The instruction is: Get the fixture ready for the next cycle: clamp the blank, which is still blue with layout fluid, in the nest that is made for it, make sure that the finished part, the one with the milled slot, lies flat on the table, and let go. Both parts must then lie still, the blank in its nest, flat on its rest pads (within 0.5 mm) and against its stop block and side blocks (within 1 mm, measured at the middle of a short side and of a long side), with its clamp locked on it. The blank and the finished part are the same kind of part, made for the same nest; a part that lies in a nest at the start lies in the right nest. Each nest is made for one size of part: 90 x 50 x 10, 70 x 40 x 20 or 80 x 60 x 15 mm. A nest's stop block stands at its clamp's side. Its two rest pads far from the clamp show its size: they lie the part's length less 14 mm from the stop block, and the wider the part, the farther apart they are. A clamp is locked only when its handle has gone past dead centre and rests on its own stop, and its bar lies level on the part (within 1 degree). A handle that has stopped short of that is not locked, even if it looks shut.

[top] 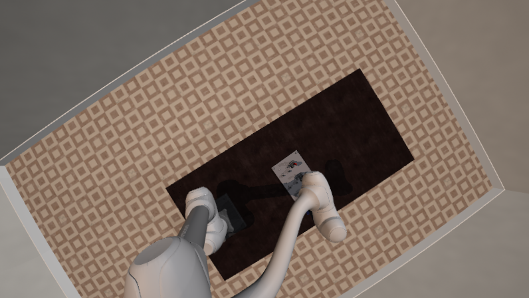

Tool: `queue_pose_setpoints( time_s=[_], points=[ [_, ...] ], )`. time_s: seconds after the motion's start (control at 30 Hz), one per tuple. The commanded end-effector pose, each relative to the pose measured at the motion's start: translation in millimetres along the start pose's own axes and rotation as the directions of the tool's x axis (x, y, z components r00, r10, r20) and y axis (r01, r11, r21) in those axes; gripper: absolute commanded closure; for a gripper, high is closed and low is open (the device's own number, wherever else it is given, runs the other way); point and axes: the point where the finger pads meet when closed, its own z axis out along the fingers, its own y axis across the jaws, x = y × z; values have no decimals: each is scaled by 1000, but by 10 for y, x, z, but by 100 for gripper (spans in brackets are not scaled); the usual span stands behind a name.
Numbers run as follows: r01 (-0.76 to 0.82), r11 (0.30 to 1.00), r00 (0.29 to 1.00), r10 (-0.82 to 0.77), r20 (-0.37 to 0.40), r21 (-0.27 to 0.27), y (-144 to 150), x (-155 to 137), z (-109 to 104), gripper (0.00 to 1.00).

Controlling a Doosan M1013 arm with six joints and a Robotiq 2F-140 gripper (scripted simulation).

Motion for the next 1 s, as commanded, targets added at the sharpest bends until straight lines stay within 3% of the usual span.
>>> queue_pose_setpoints(
  time_s=[0.0,0.33,0.97],
  points=[
    [0,1000,1000,0,0,0,0,1,135,42],
    [0,1000,1000,0,0,0,0,1,368,42],
    [0,1000,1000,0,0,0,0,1,377,42]
  ],
)
